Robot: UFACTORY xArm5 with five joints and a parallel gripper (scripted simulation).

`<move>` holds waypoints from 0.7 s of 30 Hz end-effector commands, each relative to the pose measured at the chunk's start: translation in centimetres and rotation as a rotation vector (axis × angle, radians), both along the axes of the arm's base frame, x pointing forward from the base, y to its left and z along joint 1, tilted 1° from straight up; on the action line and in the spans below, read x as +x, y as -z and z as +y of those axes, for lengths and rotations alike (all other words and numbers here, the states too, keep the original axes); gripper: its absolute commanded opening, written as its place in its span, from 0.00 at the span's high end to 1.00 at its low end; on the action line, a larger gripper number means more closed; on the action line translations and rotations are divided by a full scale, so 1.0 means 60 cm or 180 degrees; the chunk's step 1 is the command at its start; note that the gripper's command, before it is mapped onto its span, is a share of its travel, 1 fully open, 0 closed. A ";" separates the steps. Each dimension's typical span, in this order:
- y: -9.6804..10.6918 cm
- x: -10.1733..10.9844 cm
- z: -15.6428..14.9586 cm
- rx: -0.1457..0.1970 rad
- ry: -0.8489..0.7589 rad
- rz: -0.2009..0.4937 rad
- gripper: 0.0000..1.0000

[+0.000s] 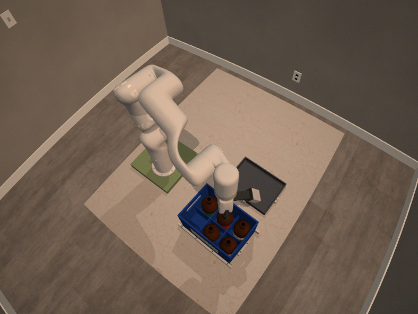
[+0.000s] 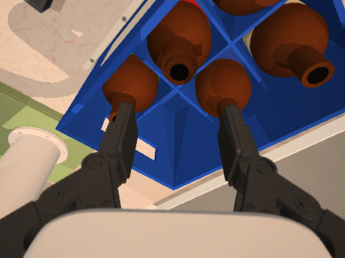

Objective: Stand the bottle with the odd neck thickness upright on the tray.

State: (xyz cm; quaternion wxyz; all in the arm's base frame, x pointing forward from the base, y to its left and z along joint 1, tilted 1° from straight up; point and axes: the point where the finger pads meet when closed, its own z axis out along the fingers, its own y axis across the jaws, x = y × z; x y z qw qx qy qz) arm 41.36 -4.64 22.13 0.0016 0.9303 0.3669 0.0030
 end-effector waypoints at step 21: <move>0.007 0.002 0.000 -0.0001 0.0000 -0.0012 0.35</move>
